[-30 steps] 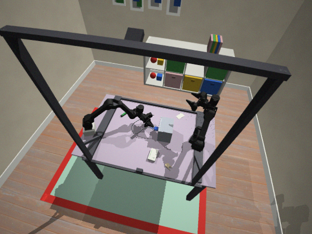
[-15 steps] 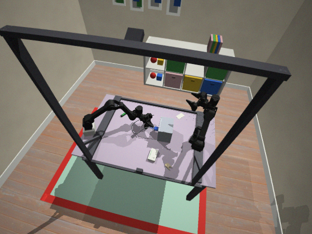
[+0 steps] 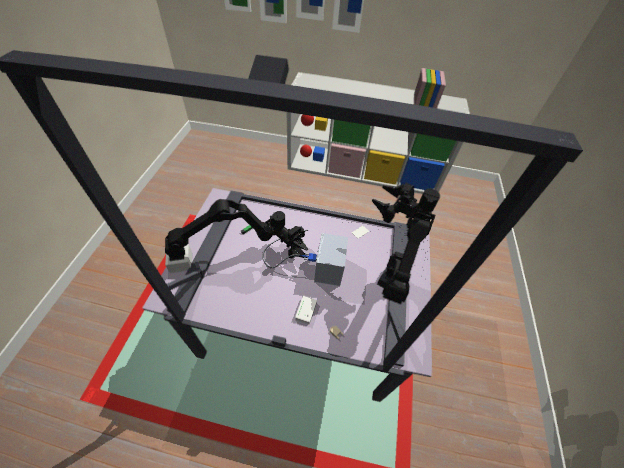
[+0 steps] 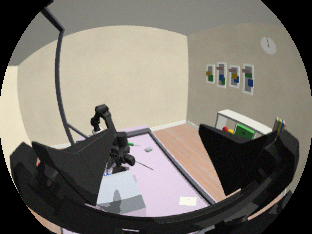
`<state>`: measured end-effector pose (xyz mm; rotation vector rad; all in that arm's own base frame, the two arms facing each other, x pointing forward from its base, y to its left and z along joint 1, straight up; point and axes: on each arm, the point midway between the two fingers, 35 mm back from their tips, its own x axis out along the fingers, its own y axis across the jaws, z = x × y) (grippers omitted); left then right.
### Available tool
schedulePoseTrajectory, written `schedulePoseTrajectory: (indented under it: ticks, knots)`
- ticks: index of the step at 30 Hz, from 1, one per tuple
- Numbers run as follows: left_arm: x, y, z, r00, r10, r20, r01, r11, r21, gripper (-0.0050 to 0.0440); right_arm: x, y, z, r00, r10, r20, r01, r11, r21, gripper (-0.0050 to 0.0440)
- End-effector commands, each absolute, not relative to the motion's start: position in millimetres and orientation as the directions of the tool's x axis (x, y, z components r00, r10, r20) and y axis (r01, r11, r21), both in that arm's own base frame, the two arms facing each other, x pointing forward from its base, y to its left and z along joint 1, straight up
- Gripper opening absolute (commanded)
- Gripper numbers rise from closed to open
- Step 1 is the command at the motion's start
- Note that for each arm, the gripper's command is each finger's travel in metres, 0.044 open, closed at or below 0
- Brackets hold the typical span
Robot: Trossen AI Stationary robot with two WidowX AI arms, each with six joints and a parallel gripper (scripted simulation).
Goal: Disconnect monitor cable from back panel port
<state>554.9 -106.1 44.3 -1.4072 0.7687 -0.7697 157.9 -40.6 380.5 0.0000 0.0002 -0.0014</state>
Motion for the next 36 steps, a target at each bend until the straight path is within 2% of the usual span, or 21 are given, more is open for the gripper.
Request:
schedulePoseTrajectory:
  ticks: [1,3,4,14,27,36]
  knots:
    - [557.1,-105.9,57.4,0.546,-0.838,0.006,0.037,0.017,-0.999,0.0384,157.6,-39.4,383.4,1.000,0.000,0.001,0.000,1.000,-0.006,0.0440]
    - [557.1,-105.9,57.4,0.546,-0.838,0.006,0.037,0.017,-0.999,0.0432,157.6,-39.4,383.4,1.000,0.000,0.001,0.000,1.000,-0.006,0.0440]
    - [557.1,-105.9,57.4,0.546,-0.838,0.006,0.037,0.017,-0.999,0.0440,157.6,-39.4,383.4,1.000,0.000,0.001,0.000,1.000,-0.006,0.0440]
    - [558.1,-106.1,58.0,0.551,-0.835,-0.002,0.045,0.032,-0.998,0.0440,157.6,-39.4,383.4,1.000,0.000,0.001,0.000,1.000,-0.006,0.0440]
    - [562.6,-109.1,69.9,0.604,-0.763,-0.230,0.209,0.430,-0.878,0.0440,157.6,-39.4,383.4,1.000,0.000,0.001,0.000,1.000,-0.006,0.0440]
    - [556.0,-109.5,69.6,0.595,-0.741,-0.311,0.240,0.532,-0.812,0.0440,157.6,-39.4,383.4,1.000,0.000,0.001,0.000,1.000,-0.006,0.0440]
